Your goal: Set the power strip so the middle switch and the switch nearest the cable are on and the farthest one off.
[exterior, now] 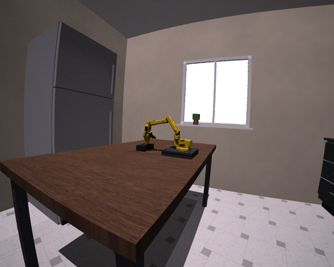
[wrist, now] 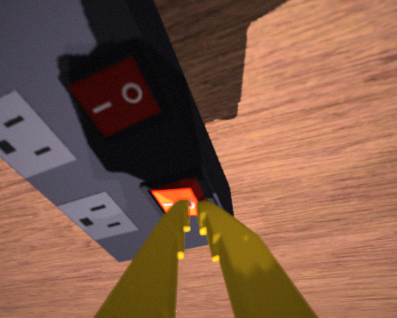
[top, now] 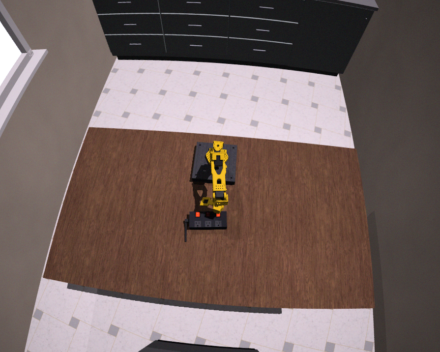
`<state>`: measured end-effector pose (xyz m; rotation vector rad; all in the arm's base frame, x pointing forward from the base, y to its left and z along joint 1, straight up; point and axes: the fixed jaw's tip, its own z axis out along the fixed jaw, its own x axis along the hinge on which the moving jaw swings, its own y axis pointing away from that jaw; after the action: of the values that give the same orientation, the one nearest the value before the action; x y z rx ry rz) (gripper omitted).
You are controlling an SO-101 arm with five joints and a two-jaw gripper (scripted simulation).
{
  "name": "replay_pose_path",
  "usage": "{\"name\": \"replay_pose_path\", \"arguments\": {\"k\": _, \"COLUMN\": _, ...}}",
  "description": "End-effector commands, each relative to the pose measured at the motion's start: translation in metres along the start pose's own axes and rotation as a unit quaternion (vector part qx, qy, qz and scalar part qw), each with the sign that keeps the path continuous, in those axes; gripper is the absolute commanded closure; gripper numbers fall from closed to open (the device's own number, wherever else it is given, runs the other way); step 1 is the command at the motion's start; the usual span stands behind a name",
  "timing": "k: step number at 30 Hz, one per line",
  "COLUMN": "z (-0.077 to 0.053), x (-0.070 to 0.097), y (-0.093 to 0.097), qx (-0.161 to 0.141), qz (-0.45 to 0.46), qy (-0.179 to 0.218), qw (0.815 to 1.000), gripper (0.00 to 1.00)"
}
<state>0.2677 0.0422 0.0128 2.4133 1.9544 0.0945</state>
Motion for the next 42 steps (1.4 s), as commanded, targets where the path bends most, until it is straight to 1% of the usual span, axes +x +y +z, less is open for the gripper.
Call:
{"name": "replay_pose_path", "arguments": {"k": 1, "z": 0.0147, "x": -0.0064, "y": -0.0101, "qx": 0.033, "qz": 0.001, "qy": -0.013, "qw": 0.999, "gripper": 1.0}}
{"name": "replay_pose_path", "arguments": {"k": 42, "z": 0.0231, "x": -0.0088, "y": -0.0164, "qx": 0.033, "qz": 0.001, "qy": -0.013, "qw": 0.999, "gripper": 1.0}}
